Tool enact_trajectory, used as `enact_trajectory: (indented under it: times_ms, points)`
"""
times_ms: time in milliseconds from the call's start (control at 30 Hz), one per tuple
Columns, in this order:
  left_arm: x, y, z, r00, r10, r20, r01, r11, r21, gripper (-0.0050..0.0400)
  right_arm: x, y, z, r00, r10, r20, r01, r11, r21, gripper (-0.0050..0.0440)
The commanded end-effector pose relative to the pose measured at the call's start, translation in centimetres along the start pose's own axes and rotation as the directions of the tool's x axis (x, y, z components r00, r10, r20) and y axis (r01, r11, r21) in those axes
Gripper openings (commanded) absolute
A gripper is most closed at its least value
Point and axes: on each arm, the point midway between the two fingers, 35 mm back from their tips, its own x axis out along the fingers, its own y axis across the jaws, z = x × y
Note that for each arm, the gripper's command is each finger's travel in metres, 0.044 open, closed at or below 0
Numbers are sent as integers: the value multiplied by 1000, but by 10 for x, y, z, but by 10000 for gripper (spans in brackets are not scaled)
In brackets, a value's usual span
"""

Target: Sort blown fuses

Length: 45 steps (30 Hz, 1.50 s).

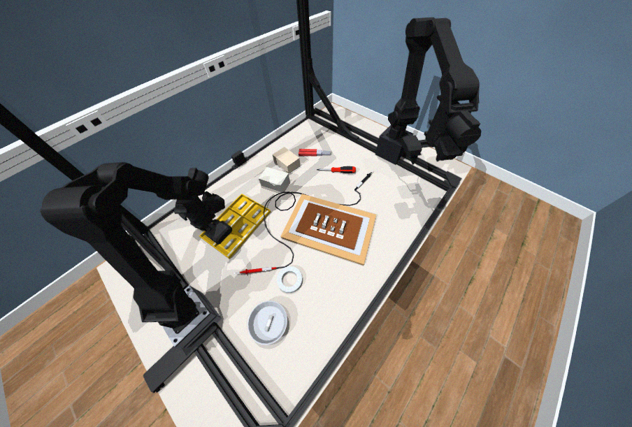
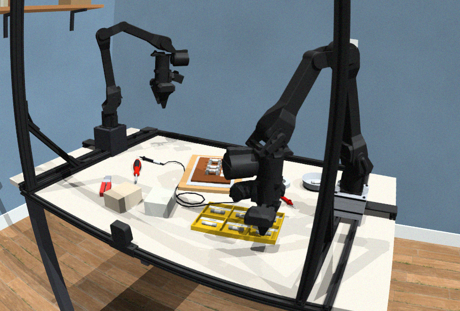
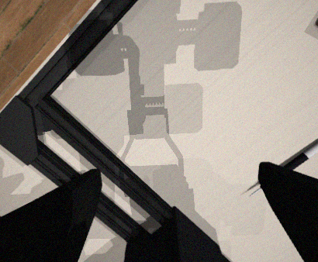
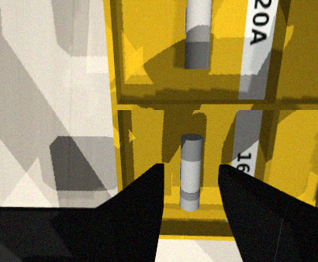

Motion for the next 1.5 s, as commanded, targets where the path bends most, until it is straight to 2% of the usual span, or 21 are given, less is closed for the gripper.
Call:
enact_trajectory:
  times_ms: [0,400,533,600,700,767,800,833,867,1100,1200,1233,1467]
  points:
    - [-6,0,4,1000,0,23,0,1000,0,400,4,-1,-1,1000,-6,0,6,1000,-6,132]
    - [-6,0,4,1000,0,23,0,1000,0,400,7,-1,-2,1000,-6,0,6,1000,-6,132]
    - [-6,0,4,1000,0,23,0,1000,0,400,3,2,2,1000,7,14,-7,1000,-3,132]
    - [-6,0,4,1000,0,23,0,1000,0,400,7,-1,-2,1000,-7,0,7,1000,-6,132]
    - [-6,0,4,1000,0,23,0,1000,0,400,3,2,2,1000,7,14,-7,1000,-3,132]
    - [-6,0,4,1000,0,23,0,1000,0,400,7,-2,-2,1000,-6,0,6,1000,-6,132]
    - [-6,0,4,1000,0,23,0,1000,0,400,3,1,2,1000,7,14,-7,1000,-3,132]
    - [-6,0,4,1000,0,23,0,1000,0,400,7,-2,-2,1000,-6,0,6,1000,-6,132]
    - [-6,0,4,1000,0,23,0,1000,0,400,3,1,2,1000,7,14,-7,1000,-3,132]
    - [-6,0,4,1000,0,23,0,1000,0,400,3,1,2,1000,7,14,-7,1000,-3,132]
    - [-6,0,4,1000,0,23,0,1000,0,400,8,-2,-2,1000,-6,0,6,1000,-6,132]
    - [-6,0,4,1000,0,23,0,1000,0,400,3,1,2,1000,7,14,-7,1000,-3,132]
    - [-6,0,4,1000,0,23,0,1000,0,400,4,1,2,1000,7,14,-7,1000,-3,132]
